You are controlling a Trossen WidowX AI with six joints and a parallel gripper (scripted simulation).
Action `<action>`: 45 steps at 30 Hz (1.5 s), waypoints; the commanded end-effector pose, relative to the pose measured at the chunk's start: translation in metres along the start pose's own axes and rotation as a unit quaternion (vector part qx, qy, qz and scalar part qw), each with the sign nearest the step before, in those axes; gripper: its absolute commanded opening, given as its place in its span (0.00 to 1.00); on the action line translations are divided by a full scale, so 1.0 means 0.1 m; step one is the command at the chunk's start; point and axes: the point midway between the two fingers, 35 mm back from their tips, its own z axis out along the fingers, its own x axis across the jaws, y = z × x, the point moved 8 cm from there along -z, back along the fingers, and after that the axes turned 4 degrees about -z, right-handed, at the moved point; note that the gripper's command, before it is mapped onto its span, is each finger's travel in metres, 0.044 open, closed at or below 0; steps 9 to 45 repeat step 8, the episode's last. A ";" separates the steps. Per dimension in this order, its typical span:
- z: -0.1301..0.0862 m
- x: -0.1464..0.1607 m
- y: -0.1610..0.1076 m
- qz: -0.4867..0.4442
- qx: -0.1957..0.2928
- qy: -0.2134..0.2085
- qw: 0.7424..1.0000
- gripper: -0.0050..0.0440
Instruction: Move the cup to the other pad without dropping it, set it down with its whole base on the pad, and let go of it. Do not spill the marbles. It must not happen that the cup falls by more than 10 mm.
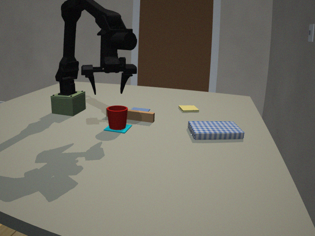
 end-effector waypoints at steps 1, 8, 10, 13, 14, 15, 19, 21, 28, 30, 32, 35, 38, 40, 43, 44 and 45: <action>-0.20 0.00 -0.01 0.001 -0.015 0.008 1.000 1.00; -0.16 0.00 0.00 0.000 -0.015 0.009 1.000 1.00; -0.16 0.00 0.00 0.000 -0.015 0.009 1.000 1.00; -0.16 0.00 0.00 0.000 -0.015 0.009 1.000 1.00; -0.16 0.00 0.00 0.000 -0.015 0.009 1.000 1.00; -0.16 0.00 0.00 0.000 -0.015 0.009 1.000 1.00; -0.16 0.00 0.00 0.000 -0.015 0.009 1.000 1.00; -0.16 0.00 0.00 0.000 -0.015 0.009 1.000 1.00; -0.16 0.00 0.00 0.000 -0.015 0.009 1.000 1.00; -0.16 0.00 0.00 0.000 -0.015 0.009 1.000 1.00; -0.16 0.00 0.00 0.000 -0.015 0.009 1.000 1.00; -0.16 0.00 0.00 0.000 -0.015 0.009 1.000 1.00; -0.16 0.00 0.00 0.000 -0.015 0.009 1.000 1.00; -0.16 0.00 0.00 0.000 -0.015 0.009 1.000 1.00; -0.16 0.00 0.00 0.000 -0.015 0.009 1.000 1.00; -0.16 0.00 0.00 0.000 -0.015 0.009 1.000 1.00; -0.16 0.00 0.00 0.000 -0.015 0.009 1.000 1.00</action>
